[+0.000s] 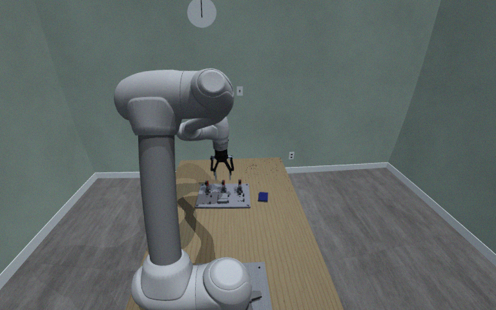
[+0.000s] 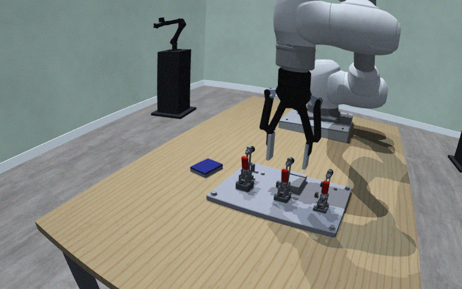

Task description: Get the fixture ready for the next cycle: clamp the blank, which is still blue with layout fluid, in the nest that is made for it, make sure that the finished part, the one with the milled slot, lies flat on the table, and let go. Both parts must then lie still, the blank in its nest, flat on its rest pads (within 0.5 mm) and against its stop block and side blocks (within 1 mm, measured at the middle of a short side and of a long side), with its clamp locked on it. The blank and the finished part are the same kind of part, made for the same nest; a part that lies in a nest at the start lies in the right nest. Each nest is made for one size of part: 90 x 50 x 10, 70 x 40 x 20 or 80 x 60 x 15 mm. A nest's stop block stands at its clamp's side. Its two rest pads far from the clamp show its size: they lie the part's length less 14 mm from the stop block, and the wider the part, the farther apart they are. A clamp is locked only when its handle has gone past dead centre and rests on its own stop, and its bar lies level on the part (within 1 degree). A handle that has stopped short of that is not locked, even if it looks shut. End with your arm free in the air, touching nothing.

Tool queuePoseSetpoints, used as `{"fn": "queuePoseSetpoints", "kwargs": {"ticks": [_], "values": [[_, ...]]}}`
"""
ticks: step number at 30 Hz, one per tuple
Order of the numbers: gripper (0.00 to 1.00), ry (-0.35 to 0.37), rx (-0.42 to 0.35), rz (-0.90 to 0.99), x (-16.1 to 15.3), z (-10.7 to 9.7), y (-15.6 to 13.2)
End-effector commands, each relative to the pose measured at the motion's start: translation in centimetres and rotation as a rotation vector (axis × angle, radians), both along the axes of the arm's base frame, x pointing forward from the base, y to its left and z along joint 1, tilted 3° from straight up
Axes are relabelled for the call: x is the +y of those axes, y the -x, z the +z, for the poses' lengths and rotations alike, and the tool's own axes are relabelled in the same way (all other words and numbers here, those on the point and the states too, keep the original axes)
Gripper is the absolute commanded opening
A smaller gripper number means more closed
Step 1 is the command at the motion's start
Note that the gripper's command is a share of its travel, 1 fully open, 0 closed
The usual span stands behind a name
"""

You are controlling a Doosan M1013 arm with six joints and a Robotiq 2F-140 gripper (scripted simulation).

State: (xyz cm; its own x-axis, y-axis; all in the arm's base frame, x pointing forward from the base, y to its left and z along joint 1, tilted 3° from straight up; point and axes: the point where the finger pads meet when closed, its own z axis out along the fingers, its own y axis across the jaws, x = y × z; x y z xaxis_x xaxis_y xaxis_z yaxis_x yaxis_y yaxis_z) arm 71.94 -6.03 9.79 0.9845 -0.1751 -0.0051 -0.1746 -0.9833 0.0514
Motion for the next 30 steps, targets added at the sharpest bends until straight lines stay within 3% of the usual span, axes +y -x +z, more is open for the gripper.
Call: {"fn": "queuePoseSetpoints", "kwargs": {"ticks": [1, 12, 23, 30], "values": [[0.58, 0.000, 0.000, 0.000, 0.0, 0.0, 0.0], [0.58, 0.000, 0.000, 0.000, 0.4, 0.0, 2.1], [0.58, 0.000, 0.000, 0.000, 1.3, 0.0, 7.4], [0.58, 0.000, 0.000, 0.000, 1.4, 0.0, 8.0]]}}
